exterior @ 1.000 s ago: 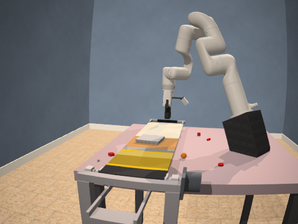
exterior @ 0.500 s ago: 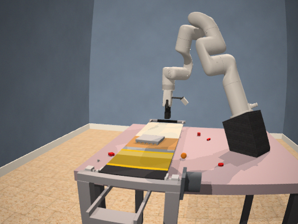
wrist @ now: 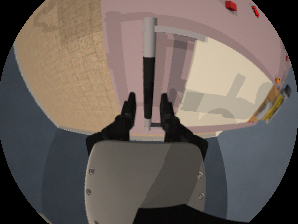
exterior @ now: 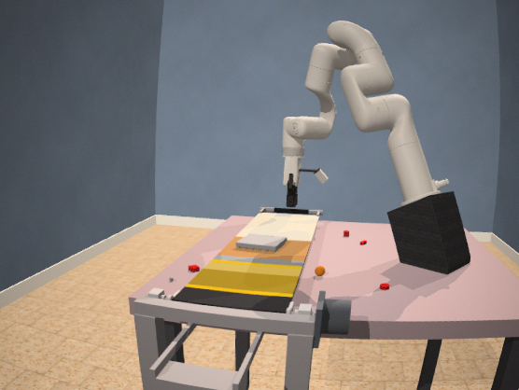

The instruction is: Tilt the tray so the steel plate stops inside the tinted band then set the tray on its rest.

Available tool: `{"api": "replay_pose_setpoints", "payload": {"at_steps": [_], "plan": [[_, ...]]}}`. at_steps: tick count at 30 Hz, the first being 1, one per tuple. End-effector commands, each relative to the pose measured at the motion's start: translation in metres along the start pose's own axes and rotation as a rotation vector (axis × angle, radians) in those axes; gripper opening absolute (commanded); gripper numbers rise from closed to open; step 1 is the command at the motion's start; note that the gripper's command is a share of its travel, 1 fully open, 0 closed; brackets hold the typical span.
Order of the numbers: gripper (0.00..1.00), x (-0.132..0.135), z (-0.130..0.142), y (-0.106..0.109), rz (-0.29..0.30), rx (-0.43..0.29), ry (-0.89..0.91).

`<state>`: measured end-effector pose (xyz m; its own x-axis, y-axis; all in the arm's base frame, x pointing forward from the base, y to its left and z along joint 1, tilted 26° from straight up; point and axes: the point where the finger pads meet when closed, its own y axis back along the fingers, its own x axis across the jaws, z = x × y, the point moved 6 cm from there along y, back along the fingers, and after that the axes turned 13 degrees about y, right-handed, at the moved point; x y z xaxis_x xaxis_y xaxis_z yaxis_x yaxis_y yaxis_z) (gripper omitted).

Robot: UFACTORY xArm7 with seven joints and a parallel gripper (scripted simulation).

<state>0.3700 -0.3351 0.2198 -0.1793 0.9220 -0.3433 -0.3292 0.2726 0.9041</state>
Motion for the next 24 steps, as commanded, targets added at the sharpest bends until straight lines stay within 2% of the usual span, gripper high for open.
{"api": "replay_pose_setpoints", "payload": {"at_steps": [1, 13, 24], "plan": [[0.40, -0.001, 0.001, 0.001, -0.003, -0.001, 0.000], [0.40, -0.001, 0.001, -0.009, -0.003, -0.001, 0.000], [0.40, -0.001, 0.001, -0.028, -0.003, -0.001, 0.000]]}}
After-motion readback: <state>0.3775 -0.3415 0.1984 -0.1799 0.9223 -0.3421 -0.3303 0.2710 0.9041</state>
